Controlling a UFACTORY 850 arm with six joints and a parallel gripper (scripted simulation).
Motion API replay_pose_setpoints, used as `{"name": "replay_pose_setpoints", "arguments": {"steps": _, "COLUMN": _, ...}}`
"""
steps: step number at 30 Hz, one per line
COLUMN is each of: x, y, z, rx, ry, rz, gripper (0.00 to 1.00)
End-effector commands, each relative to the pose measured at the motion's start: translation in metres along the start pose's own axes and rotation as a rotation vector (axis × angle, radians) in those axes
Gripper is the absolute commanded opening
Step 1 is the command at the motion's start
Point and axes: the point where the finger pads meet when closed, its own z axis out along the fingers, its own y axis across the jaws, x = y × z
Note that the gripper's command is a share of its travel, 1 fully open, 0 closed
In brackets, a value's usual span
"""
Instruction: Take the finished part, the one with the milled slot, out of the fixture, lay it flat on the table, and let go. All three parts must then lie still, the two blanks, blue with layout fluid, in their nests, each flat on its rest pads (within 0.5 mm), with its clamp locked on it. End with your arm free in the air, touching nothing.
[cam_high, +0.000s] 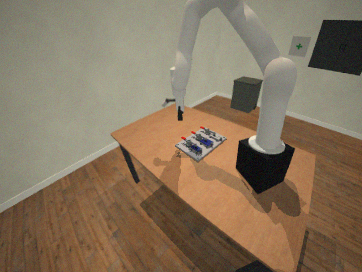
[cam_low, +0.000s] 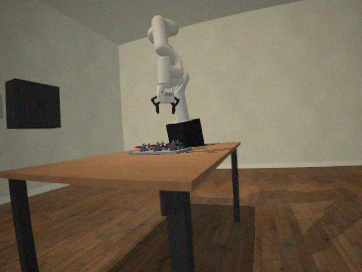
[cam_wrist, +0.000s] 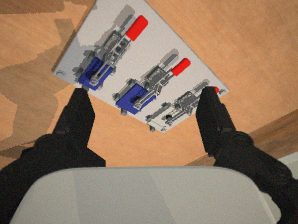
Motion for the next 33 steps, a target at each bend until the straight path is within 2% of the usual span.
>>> {"name": "replay_pose_setpoints", "arguments": {"steps": 1, "x": 0.0, "y": 0.001, "z": 0.0, "rx": -0.006, "ry": 0.002, "rz": 0.002, "gripper": 1.0}}
{"name": "replay_pose_setpoints", "arguments": {"steps": 9, "x": 0.0, "y": 0.001, "z": 0.0, "rx": -0.006, "ry": 0.002, "rz": 0.002, "gripper": 1.0}}
{"name": "replay_pose_setpoints", "arguments": {"steps": 12, "x": -0.005, "y": 0.007, "z": 0.001, "rx": -0.014, "ry": 0.001, "rz": 0.019, "gripper": 1.0}}
{"name": "replay_pose_setpoints", "arguments": {"steps": 15, "x": -0.025, "y": 0.026, "z": 0.005, "rx": -0.042, "ry": 0.0, "rz": 0.077, "gripper": 1.0}}
{"name": "replay_pose_setpoints", "arguments": {"steps": 33, "x": -0.025, "y": 0.026, "z": 0.005, "rx": -0.042, "ry": 0.0, "rz": 0.077, "gripper": 1.0}}
